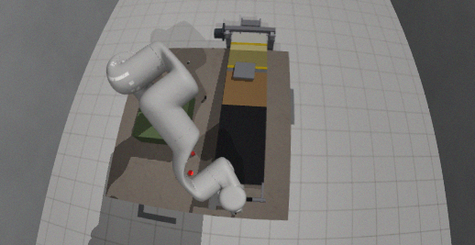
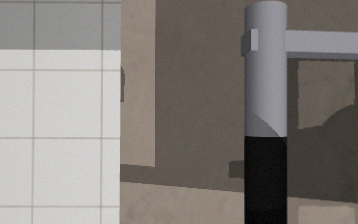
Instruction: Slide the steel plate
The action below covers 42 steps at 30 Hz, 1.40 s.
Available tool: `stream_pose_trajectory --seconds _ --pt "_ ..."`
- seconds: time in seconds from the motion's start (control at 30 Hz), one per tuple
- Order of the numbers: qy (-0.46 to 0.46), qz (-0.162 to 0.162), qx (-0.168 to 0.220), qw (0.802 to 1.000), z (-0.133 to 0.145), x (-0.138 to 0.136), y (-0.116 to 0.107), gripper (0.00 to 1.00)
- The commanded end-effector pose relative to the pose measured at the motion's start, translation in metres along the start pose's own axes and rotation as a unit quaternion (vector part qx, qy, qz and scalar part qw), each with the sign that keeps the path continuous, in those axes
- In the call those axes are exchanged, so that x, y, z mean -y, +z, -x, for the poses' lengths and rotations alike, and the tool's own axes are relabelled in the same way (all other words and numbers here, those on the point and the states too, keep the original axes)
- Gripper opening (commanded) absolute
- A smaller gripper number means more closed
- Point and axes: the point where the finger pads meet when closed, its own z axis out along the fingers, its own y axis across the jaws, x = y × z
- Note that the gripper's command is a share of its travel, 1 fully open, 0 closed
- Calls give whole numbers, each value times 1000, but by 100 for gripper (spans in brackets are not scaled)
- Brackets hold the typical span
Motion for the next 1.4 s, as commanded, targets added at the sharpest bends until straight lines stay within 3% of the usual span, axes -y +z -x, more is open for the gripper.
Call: stream_pose_trajectory --seconds 0.0,1.37 --pt "0 -2 2 1000 1 1 -2 0" --pt "0 -2 2 1000 1 2 8 0"
